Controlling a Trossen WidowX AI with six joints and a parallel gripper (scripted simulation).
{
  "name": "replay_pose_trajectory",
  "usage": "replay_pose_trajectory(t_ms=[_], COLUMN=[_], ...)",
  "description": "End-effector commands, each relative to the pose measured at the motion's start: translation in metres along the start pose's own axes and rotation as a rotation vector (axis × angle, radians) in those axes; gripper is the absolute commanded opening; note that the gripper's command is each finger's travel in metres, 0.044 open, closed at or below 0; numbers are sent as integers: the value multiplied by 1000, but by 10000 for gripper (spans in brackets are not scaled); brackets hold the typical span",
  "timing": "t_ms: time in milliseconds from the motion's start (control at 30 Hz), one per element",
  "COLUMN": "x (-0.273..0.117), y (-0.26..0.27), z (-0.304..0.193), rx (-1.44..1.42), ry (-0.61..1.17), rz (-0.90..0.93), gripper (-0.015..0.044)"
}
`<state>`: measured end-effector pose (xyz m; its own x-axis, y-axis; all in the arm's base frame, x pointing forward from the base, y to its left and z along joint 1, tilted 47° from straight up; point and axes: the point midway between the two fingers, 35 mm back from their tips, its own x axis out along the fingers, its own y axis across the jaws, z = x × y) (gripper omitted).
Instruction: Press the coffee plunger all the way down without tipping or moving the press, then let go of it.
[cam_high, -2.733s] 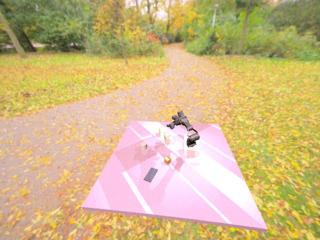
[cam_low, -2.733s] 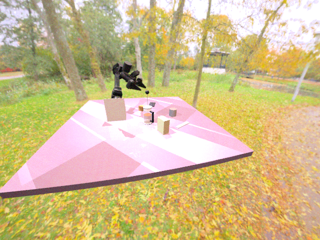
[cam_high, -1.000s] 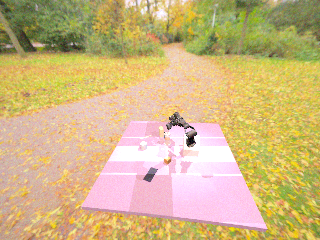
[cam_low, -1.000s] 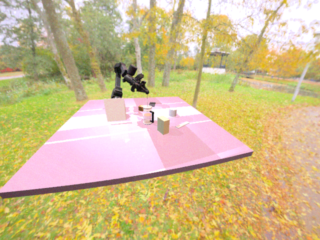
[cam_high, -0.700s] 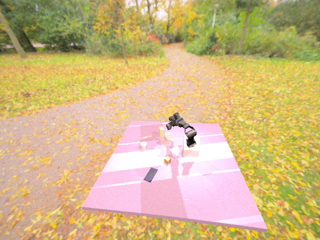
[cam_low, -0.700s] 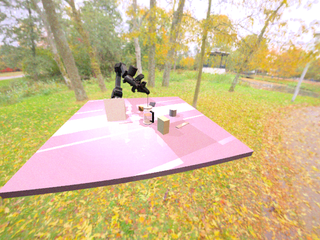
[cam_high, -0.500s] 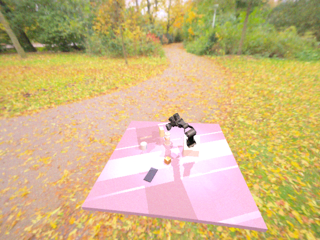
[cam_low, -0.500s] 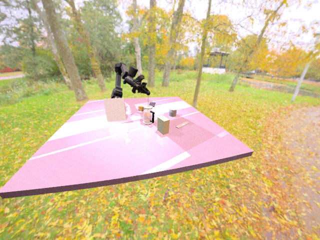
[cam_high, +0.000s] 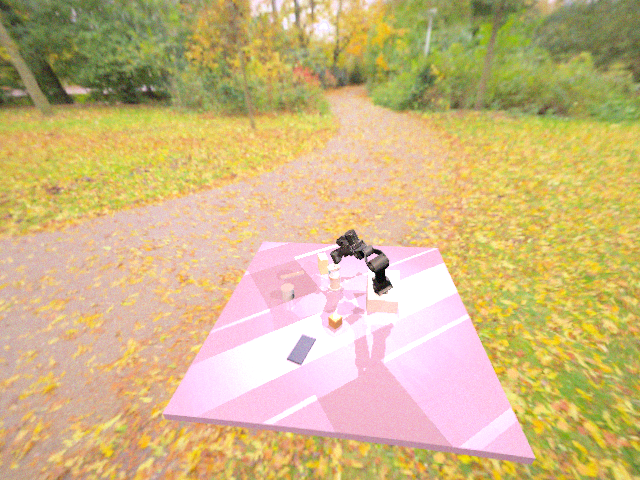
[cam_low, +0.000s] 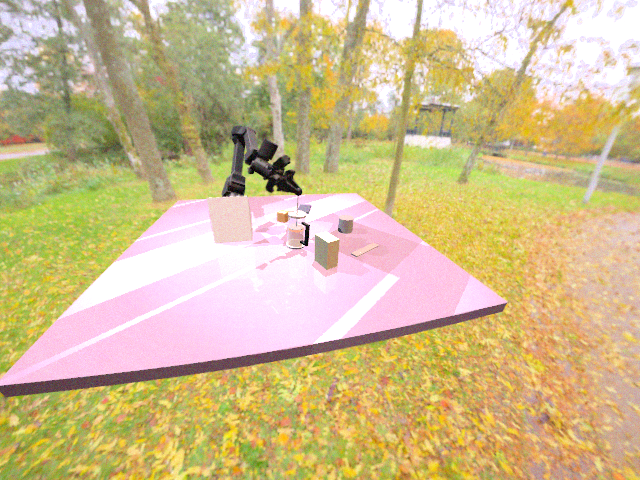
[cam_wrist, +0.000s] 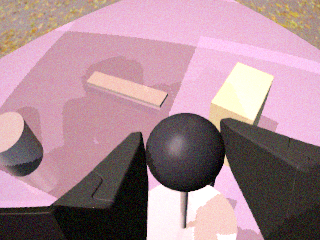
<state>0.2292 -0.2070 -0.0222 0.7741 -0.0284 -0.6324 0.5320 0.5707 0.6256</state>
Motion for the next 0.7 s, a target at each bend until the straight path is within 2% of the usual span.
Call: replay_pose_trajectory(t_ms=[0, 667], x=[7, 27], y=[-2, 0], z=[-20, -46], rx=[20, 22], ry=[41, 39], rz=[-9, -7], gripper=[122, 122])
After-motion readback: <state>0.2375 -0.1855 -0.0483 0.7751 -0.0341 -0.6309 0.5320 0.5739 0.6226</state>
